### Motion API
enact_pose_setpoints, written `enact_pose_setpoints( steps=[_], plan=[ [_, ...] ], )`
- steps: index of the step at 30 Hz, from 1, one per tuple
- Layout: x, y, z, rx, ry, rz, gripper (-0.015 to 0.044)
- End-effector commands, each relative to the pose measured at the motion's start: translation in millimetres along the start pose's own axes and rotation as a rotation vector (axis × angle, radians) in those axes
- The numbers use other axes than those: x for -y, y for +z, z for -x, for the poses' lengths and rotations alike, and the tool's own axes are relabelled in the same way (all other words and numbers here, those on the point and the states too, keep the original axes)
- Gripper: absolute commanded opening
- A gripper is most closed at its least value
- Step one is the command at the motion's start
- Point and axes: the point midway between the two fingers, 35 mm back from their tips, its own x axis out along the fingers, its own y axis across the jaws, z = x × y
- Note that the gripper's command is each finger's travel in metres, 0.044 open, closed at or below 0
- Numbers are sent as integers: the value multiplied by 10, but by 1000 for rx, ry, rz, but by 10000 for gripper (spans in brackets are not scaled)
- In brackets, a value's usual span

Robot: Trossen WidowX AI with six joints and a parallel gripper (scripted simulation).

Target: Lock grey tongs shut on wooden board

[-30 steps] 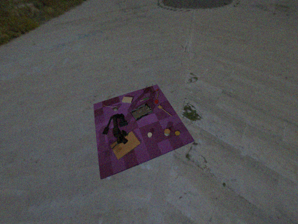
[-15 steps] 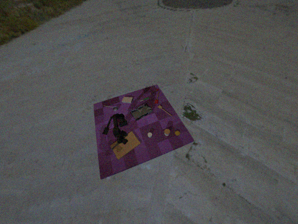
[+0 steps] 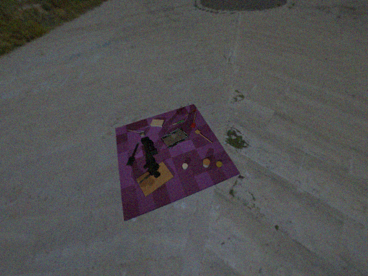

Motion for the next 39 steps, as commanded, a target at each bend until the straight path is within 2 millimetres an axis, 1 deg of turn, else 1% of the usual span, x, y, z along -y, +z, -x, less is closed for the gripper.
enact_pose_setpoints(
  steps=[1,11,21,30,39],
  plan=[
    [16,0,20,-100,4,0,-150],
    [48,44,24,-305,12,2,-150],
    [36,113,64,-506,10,-7,-150],
    [-17,200,127,-684,0,-25,-150],
    [-115,306,208,-854,-18,-52,-150]
  ],
)
